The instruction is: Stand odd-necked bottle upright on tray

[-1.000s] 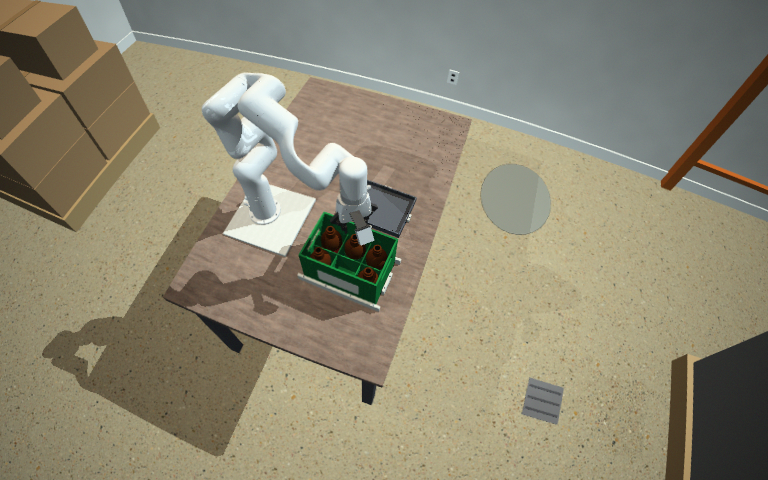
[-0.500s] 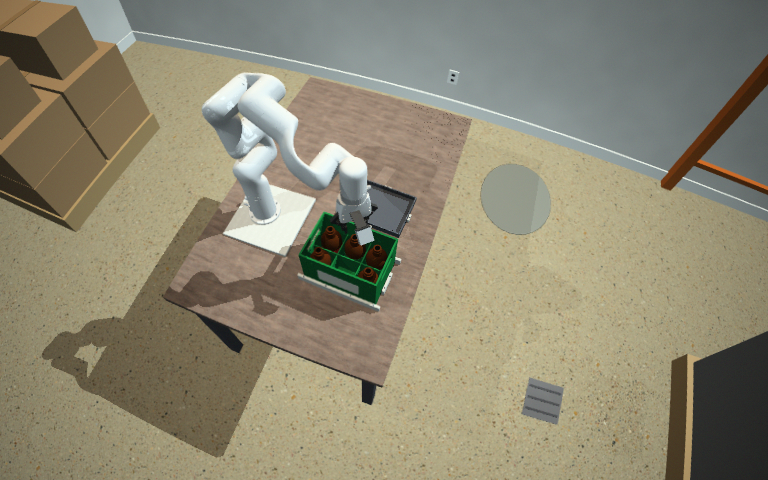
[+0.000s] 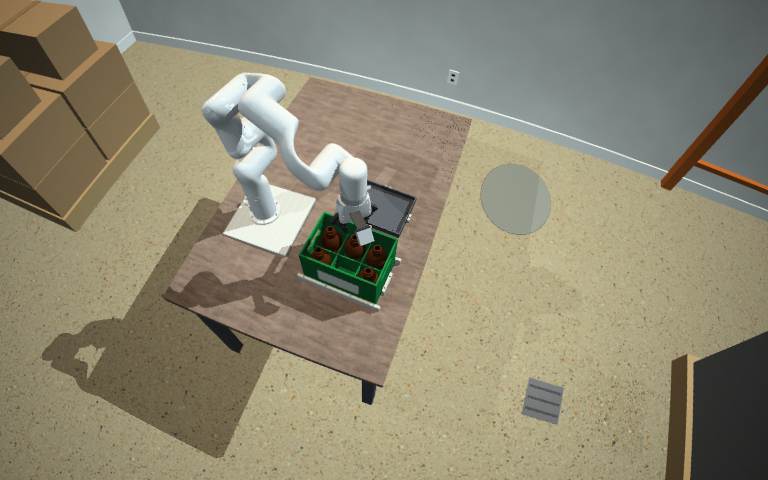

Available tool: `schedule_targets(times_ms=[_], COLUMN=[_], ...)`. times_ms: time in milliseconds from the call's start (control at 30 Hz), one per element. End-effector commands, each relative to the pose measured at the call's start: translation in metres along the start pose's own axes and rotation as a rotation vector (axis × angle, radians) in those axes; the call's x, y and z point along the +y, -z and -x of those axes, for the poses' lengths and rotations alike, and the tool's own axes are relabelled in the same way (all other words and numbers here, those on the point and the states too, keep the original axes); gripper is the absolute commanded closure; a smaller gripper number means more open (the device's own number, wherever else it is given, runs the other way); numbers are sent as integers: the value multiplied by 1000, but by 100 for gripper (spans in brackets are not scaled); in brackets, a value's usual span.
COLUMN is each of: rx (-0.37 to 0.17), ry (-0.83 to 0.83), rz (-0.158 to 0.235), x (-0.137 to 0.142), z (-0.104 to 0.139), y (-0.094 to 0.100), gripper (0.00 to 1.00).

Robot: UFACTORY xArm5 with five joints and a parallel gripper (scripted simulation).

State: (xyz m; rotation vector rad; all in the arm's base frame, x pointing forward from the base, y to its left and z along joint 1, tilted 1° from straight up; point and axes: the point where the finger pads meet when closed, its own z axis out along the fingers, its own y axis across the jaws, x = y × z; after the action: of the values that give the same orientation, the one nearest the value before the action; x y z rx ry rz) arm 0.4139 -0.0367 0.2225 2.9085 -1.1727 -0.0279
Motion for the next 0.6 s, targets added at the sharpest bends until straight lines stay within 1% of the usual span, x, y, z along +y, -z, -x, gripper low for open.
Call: schedule_targets(times_ms=[0, 567], rx=[3, 3], ry=[0, 0], rz=[-3, -3], x=[-1, -1], z=[-1, -1], y=[0, -17], gripper=[35, 35])
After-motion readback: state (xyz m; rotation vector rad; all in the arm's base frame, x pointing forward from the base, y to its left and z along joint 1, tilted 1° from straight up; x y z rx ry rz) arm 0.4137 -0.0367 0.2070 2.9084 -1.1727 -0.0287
